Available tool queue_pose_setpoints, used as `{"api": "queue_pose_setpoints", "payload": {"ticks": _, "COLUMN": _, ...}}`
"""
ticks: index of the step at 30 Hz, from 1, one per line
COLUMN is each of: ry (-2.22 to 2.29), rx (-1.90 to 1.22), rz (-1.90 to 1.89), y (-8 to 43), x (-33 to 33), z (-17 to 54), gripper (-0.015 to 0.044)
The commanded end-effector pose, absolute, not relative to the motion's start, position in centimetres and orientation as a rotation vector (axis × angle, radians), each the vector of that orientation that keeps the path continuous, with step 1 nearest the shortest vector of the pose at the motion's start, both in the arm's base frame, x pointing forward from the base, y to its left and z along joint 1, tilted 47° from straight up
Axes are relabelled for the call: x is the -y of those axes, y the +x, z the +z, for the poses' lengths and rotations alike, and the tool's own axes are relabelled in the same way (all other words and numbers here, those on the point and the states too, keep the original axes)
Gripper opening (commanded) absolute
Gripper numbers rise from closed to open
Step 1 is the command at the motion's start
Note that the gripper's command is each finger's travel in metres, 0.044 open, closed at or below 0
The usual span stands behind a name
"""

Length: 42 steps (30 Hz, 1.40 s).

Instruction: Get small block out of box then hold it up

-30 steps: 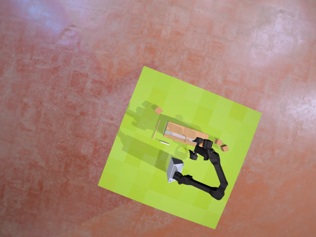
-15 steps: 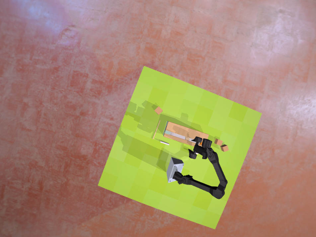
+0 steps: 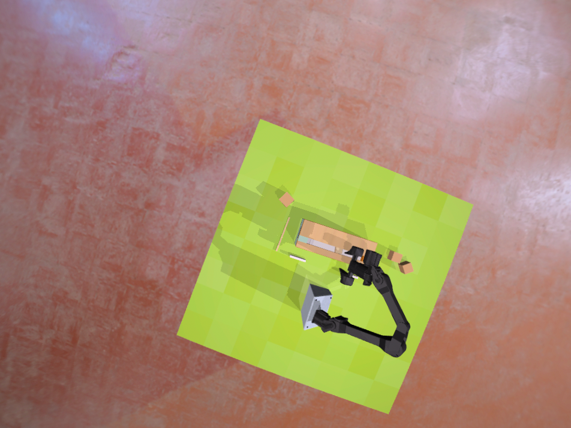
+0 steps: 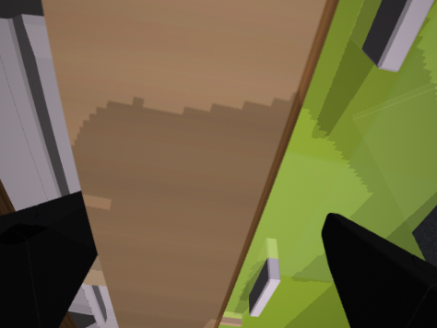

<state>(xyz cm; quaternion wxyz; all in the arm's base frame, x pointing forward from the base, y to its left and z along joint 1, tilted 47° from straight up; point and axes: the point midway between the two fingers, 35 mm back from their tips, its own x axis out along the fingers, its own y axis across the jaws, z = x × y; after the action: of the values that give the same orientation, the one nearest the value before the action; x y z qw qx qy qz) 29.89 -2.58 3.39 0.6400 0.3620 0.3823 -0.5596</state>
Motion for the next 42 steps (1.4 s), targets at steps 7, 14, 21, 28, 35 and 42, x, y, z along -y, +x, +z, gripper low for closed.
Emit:
{"api": "queue_pose_setpoints", "payload": {"ticks": 7, "ry": 0.822, "rx": -0.875, "rz": -1.278, "y": 29.8, "x": 2.6, "z": 3.0, "gripper": 0.0400}}
{"api": "queue_pose_setpoints", "payload": {"ticks": 14, "ry": 0.821, "rx": -0.877, "rz": -1.278, "y": 29.6, "x": 1.2, "z": 1.4, "gripper": 0.0400}}
{"api": "queue_pose_setpoints", "payload": {"ticks": 21, "ry": 0.822, "rx": -0.878, "rz": -1.278, "y": 29.5, "x": 0.0, "z": 0.2, "gripper": 0.0400}}
{"api": "queue_pose_setpoints", "payload": {"ticks": 28, "ry": 0.822, "rx": -0.878, "rz": -1.277, "y": 29.4, "x": -1.2, "z": -1.0, "gripper": 0.0400}}
{"api": "queue_pose_setpoints", "payload": {"ticks": 35, "ry": 0.823, "rx": -0.879, "rz": -1.277, "y": 29.3, "x": -2.4, "z": -2.3, "gripper": 0.0400}}
{"api": "queue_pose_setpoints", "payload": {"ticks": 42, "ry": 0.823, "rx": -0.879, "rz": -1.277, "y": 29.2, "x": -3.6, "z": -3.6, "gripper": 0.0400}}
